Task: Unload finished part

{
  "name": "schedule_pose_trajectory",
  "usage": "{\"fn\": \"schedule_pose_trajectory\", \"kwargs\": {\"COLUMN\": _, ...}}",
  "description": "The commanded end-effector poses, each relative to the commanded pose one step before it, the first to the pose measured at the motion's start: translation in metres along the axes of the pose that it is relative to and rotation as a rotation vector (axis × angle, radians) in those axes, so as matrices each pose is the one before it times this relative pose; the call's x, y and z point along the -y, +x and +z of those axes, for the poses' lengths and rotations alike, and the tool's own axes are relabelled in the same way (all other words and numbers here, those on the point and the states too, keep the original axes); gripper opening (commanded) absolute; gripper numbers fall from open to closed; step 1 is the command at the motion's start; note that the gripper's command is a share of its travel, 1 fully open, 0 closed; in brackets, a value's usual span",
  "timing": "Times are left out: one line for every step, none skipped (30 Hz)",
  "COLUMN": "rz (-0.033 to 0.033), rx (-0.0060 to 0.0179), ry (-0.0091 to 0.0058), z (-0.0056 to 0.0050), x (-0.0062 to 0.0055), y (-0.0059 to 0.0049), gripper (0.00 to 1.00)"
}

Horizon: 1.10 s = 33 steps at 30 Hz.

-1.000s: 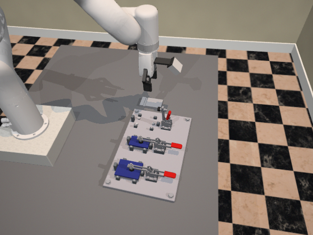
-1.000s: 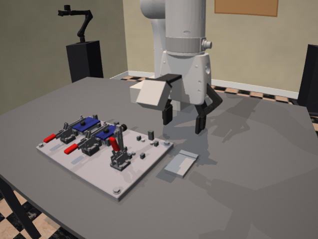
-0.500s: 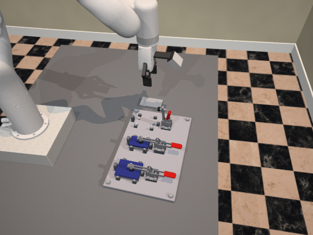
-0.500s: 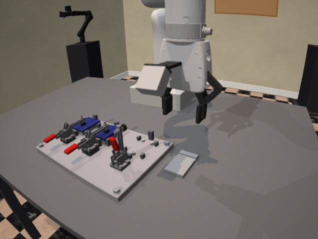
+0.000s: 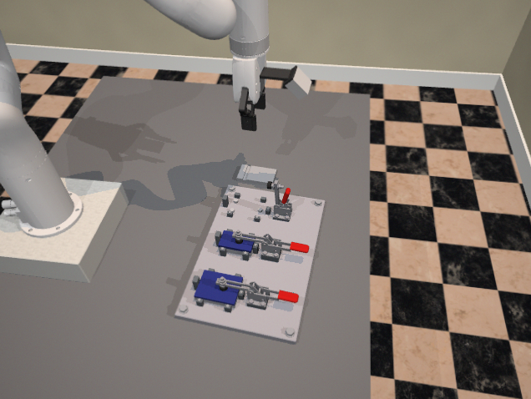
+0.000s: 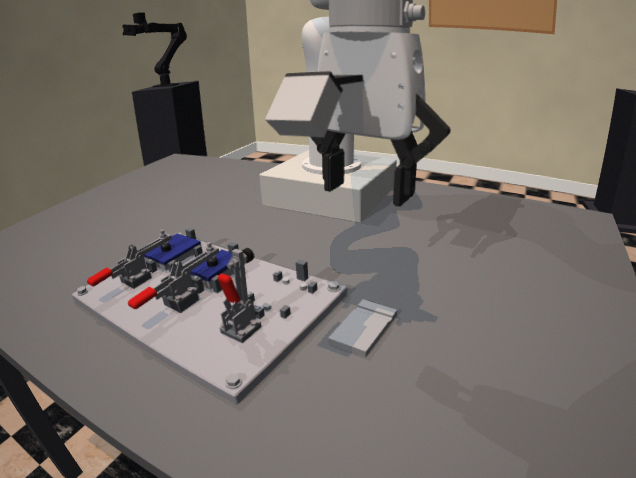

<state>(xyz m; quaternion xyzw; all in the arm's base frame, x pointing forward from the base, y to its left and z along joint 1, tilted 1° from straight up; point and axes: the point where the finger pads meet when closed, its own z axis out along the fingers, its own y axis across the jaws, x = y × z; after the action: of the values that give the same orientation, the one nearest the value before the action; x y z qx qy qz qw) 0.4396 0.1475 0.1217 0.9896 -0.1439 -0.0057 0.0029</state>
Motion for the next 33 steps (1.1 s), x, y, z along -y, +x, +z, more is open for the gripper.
{"fn": "schedule_pose_trajectory", "kwargs": {"rz": 0.00003, "rx": -0.00216, "ry": 0.00154, "z": -0.01531, "x": 0.00021, "y": 0.00081, "gripper": 0.81}}
{"fn": "schedule_pose_trajectory", "kwargs": {"rz": 0.00000, "rx": 0.00000, "ry": 0.00000, "z": 0.00000, "x": 0.00000, "y": 0.00000, "gripper": 0.81}}
{"fn": "schedule_pose_trajectory", "kwargs": {"rz": 0.00000, "rx": 0.00000, "ry": 0.00000, "z": 0.00000, "x": 0.00000, "y": 0.00000, "gripper": 0.81}}
{"fn": "schedule_pose_trajectory", "kwargs": {"rz": 0.00000, "rx": 0.00000, "ry": 0.00000, "z": -0.00168, "x": -0.00003, "y": 0.00002, "gripper": 0.81}}
{"fn": "schedule_pose_trajectory", "kwargs": {"rz": 0.00000, "rx": 0.00000, "ry": 0.00000, "z": -0.00142, "x": -0.00002, "y": 0.00002, "gripper": 0.81}}
{"fn": "schedule_pose_trajectory", "kwargs": {"rz": 0.00000, "rx": 0.00000, "ry": 0.00000, "z": -0.00116, "x": -0.00002, "y": 0.00002, "gripper": 0.81}}
{"fn": "schedule_pose_trajectory", "kwargs": {"rz": 0.00000, "rx": 0.00000, "ry": 0.00000, "z": -0.00092, "x": -0.00002, "y": 0.00001, "gripper": 0.81}}
{"fn": "schedule_pose_trajectory", "kwargs": {"rz": 0.00000, "rx": 0.00000, "ry": 0.00000, "z": -0.00070, "x": -0.00001, "y": 0.00001, "gripper": 0.81}}
{"fn": "schedule_pose_trajectory", "kwargs": {"rz": 0.00000, "rx": 0.00000, "ry": 0.00000, "z": -0.00049, "x": -0.00001, "y": 0.00000, "gripper": 0.81}}
{"fn": "schedule_pose_trajectory", "kwargs": {"rz": 0.00000, "rx": 0.00000, "ry": 0.00000, "z": -0.00031, "x": -0.00001, "y": 0.00000, "gripper": 0.81}}
{"fn": "schedule_pose_trajectory", "kwargs": {"rz": 0.00000, "rx": 0.00000, "ry": 0.00000, "z": -0.00017, "x": 0.00000, "y": 0.00000, "gripper": 0.81}}
{"fn": "schedule_pose_trajectory", "kwargs": {"rz": 0.00000, "rx": 0.00000, "ry": 0.00000, "z": -0.00006, "x": 0.00000, "y": 0.00000, "gripper": 0.81}}
{"fn": "schedule_pose_trajectory", "kwargs": {"rz": 0.00000, "rx": 0.00000, "ry": 0.00000, "z": -0.00001, "x": 0.00000, "y": 0.00000, "gripper": 0.81}}
{"fn": "schedule_pose_trajectory", "kwargs": {"rz": 0.00000, "rx": 0.00000, "ry": 0.00000, "z": 0.00000, "x": 0.00000, "y": 0.00000, "gripper": 0.81}}
{"fn": "schedule_pose_trajectory", "kwargs": {"rz": 0.00000, "rx": 0.00000, "ry": 0.00000, "z": 0.00000, "x": 0.00000, "y": 0.00000, "gripper": 0.81}}
{"fn": "schedule_pose_trajectory", "kwargs": {"rz": 0.00000, "rx": 0.00001, "ry": -0.00001, "z": -0.00005, "x": 0.00000, "y": 0.00000, "gripper": 0.81}}
{"fn": "schedule_pose_trajectory", "kwargs": {"rz": 0.00000, "rx": 0.00000, "ry": 0.00000, "z": -0.00004, "x": 0.00000, "y": 0.00000, "gripper": 0.81}}
{"fn": "schedule_pose_trajectory", "kwargs": {"rz": 0.00000, "rx": 0.00000, "ry": 0.00000, "z": -0.00003, "x": 0.00000, "y": 0.00000, "gripper": 0.81}}
{"fn": "schedule_pose_trajectory", "kwargs": {"rz": 0.00000, "rx": 0.00000, "ry": 0.00000, "z": 0.00000, "x": 0.00000, "y": 0.00000, "gripper": 0.81}}
{"fn": "schedule_pose_trajectory", "kwargs": {"rz": 0.00000, "rx": 0.00000, "ry": 0.00000, "z": 0.00000, "x": 0.00000, "y": 0.00000, "gripper": 0.81}}
{"fn": "schedule_pose_trajectory", "kwargs": {"rz": 0.00000, "rx": -0.00001, "ry": 0.00001, "z": 0.00000, "x": 0.00000, "y": 0.00000, "gripper": 0.81}}
{"fn": "schedule_pose_trajectory", "kwargs": {"rz": 0.00000, "rx": -0.00001, "ry": 0.00001, "z": 0.00000, "x": 0.00000, "y": 0.00000, "gripper": 0.81}}
{"fn": "schedule_pose_trajectory", "kwargs": {"rz": 0.00000, "rx": 0.00000, "ry": 0.00000, "z": 0.00000, "x": 0.00000, "y": 0.00000, "gripper": 0.81}}
{"fn": "schedule_pose_trajectory", "kwargs": {"rz": 0.00000, "rx": 0.00000, "ry": 0.00000, "z": 0.00001, "x": 0.00000, "y": 0.00000, "gripper": 0.81}}
{"fn": "schedule_pose_trajectory", "kwargs": {"rz": 0.00000, "rx": 0.00000, "ry": 0.00000, "z": 0.00001, "x": 0.00000, "y": 0.00000, "gripper": 0.81}}
{"fn": "schedule_pose_trajectory", "kwargs": {"rz": 0.00000, "rx": 0.00000, "ry": 0.00000, "z": 0.00001, "x": 0.00000, "y": 0.00000, "gripper": 0.81}}
{"fn": "schedule_pose_trajectory", "kwargs": {"rz": 0.00000, "rx": 0.00000, "ry": 0.00000, "z": 0.00001, "x": 0.00000, "y": 0.00000, "gripper": 0.81}}
{"fn": "schedule_pose_trajectory", "kwargs": {"rz": 0.00000, "rx": 0.00000, "ry": 0.00000, "z": 0.00001, "x": 0.00000, "y": 0.00000, "gripper": 0.81}}
{"fn": "schedule_pose_trajectory", "kwargs": {"rz": 0.00000, "rx": 0.00001, "ry": 0.00000, "z": 0.00001, "x": 0.00000, "y": 0.00000, "gripper": 0.81}}
{"fn": "schedule_pose_trajectory", "kwargs": {"rz": 0.00000, "rx": 0.00001, "ry": 0.00000, "z": 0.00001, "x": 0.00000, "y": 0.00000, "gripper": 0.81}}
{"fn": "schedule_pose_trajectory", "kwargs": {"rz": 0.00000, "rx": 0.00001, "ry": -0.00001, "z": 0.00001, "x": 0.00000, "y": 0.00000, "gripper": 0.81}}
{"fn": "schedule_pose_trajectory", "kwargs": {"rz": 0.00000, "rx": 0.00001, "ry": -0.00001, "z": 0.00001, "x": 0.00000, "y": 0.00000, "gripper": 0.81}}
{"fn": "schedule_pose_trajectory", "kwargs": {"rz": 0.00000, "rx": 0.00001, "ry": -0.00001, "z": 0.00001, "x": 0.00000, "y": 0.00000, "gripper": 0.81}}
